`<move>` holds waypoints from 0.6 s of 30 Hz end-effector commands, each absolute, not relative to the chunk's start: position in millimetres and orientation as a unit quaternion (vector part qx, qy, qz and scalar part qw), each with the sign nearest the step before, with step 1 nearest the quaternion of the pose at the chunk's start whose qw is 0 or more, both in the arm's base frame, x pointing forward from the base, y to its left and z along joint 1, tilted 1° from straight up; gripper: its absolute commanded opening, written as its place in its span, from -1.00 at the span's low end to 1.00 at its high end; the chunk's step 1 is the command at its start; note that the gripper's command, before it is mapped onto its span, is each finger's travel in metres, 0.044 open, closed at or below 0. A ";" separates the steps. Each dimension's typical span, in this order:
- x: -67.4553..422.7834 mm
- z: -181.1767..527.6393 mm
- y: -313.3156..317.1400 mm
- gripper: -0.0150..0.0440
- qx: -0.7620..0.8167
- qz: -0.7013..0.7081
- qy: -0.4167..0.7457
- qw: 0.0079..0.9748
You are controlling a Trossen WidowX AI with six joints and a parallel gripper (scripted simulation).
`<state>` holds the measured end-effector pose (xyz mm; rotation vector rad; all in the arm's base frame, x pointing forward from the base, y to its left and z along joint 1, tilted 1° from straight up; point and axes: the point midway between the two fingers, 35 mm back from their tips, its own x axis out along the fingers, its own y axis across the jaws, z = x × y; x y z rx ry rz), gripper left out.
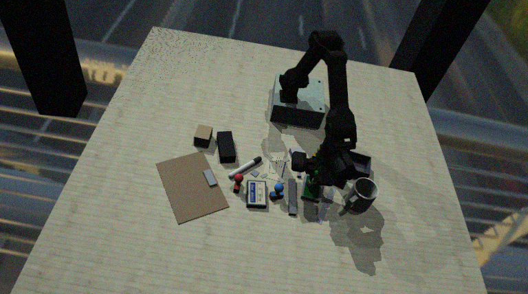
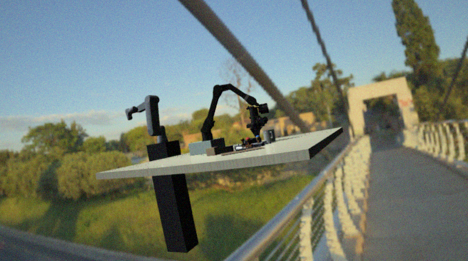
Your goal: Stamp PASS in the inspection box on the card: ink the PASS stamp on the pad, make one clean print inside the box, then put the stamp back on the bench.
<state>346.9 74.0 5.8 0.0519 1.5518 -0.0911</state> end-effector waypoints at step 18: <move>349.6 42.0 74.7 -0.49 0.024 -0.041 0.695 0.717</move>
